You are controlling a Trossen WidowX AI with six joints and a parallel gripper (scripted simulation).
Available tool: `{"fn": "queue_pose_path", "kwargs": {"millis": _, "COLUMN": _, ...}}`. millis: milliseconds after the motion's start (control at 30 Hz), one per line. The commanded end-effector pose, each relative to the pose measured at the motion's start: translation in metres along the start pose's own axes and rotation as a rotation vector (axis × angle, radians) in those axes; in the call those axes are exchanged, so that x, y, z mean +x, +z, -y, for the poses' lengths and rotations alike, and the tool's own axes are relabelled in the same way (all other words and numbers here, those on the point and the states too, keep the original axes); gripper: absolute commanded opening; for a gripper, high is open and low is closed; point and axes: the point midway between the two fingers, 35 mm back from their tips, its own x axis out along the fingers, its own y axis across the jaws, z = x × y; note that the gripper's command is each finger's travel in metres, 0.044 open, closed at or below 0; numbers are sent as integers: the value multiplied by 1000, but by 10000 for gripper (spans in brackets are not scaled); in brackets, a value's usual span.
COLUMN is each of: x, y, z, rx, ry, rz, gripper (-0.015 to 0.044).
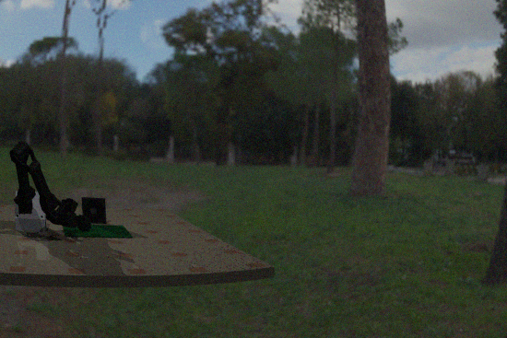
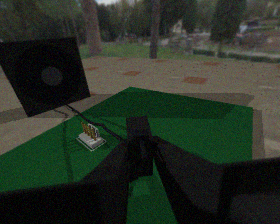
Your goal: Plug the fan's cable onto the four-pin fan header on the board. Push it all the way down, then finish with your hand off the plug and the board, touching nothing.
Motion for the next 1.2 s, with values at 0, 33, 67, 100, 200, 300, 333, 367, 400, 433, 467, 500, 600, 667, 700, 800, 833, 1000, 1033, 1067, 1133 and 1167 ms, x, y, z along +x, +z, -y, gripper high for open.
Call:
{"fn": "queue_pose_path", "kwargs": {"millis": 0, "x": 1, "y": -2, "z": 0, "rx": -5, "ry": 2, "rz": 6, "gripper": 0}}
{"fn": "queue_pose_path", "kwargs": {"millis": 33, "x": 1, "y": -3, "z": 0, "rx": -5, "ry": 2, "rz": 6, "gripper": 0}}
{"fn": "queue_pose_path", "kwargs": {"millis": 67, "x": 2, "y": -4, "z": 0, "rx": -5, "ry": 2, "rz": 6, "gripper": 0}}
{"fn": "queue_pose_path", "kwargs": {"millis": 100, "x": 2, "y": -5, "z": 0, "rx": -5, "ry": 2, "rz": 6, "gripper": 0}}
{"fn": "queue_pose_path", "kwargs": {"millis": 200, "x": 2, "y": -7, "z": 0, "rx": -5, "ry": 2, "rz": 6, "gripper": 0}}
{"fn": "queue_pose_path", "kwargs": {"millis": 300, "x": 3, "y": -10, "z": 0, "rx": -5, "ry": 2, "rz": 6, "gripper": 0}}
{"fn": "queue_pose_path", "kwargs": {"millis": 333, "x": 3, "y": -11, "z": 0, "rx": -5, "ry": 2, "rz": 6, "gripper": 0}}
{"fn": "queue_pose_path", "kwargs": {"millis": 367, "x": 3, "y": -11, "z": 0, "rx": -5, "ry": 2, "rz": 6, "gripper": 0}}
{"fn": "queue_pose_path", "kwargs": {"millis": 400, "x": 3, "y": -12, "z": 0, "rx": -5, "ry": 2, "rz": 6, "gripper": 0}}
{"fn": "queue_pose_path", "kwargs": {"millis": 433, "x": 3, "y": -13, "z": 0, "rx": -5, "ry": 2, "rz": 6, "gripper": 0}}
{"fn": "queue_pose_path", "kwargs": {"millis": 467, "x": 4, "y": -14, "z": 0, "rx": -5, "ry": 2, "rz": 6, "gripper": 0}}
{"fn": "queue_pose_path", "kwargs": {"millis": 500, "x": 3, "y": -12, "z": 0, "rx": 0, "ry": 1, "rz": 0, "gripper": 0}}
{"fn": "queue_pose_path", "kwargs": {"millis": 600, "x": 3, "y": -12, "z": 0, "rx": 0, "ry": 1, "rz": 0, "gripper": 0}}
{"fn": "queue_pose_path", "kwargs": {"millis": 667, "x": 3, "y": -12, "z": 0, "rx": 0, "ry": 1, "rz": 0, "gripper": 0}}
{"fn": "queue_pose_path", "kwargs": {"millis": 700, "x": 3, "y": -12, "z": 0, "rx": 0, "ry": 1, "rz": 0, "gripper": 0}}
{"fn": "queue_pose_path", "kwargs": {"millis": 800, "x": 3, "y": -12, "z": 0, "rx": 0, "ry": 1, "rz": 0, "gripper": 0}}
{"fn": "queue_pose_path", "kwargs": {"millis": 833, "x": 3, "y": -12, "z": 0, "rx": 0, "ry": 1, "rz": 0, "gripper": 0}}
{"fn": "queue_pose_path", "kwargs": {"millis": 1000, "x": 3, "y": -12, "z": 0, "rx": 0, "ry": 1, "rz": 0, "gripper": 0}}
{"fn": "queue_pose_path", "kwargs": {"millis": 1033, "x": 3, "y": -12, "z": 0, "rx": 0, "ry": 1, "rz": 0, "gripper": 0}}
{"fn": "queue_pose_path", "kwargs": {"millis": 1067, "x": 3, "y": -12, "z": 0, "rx": 0, "ry": 1, "rz": 0, "gripper": 0}}
{"fn": "queue_pose_path", "kwargs": {"millis": 1133, "x": 3, "y": -12, "z": 0, "rx": 0, "ry": 1, "rz": 0, "gripper": 0}}
{"fn": "queue_pose_path", "kwargs": {"millis": 1167, "x": 3, "y": -12, "z": 0, "rx": 0, "ry": 1, "rz": 0, "gripper": 0}}
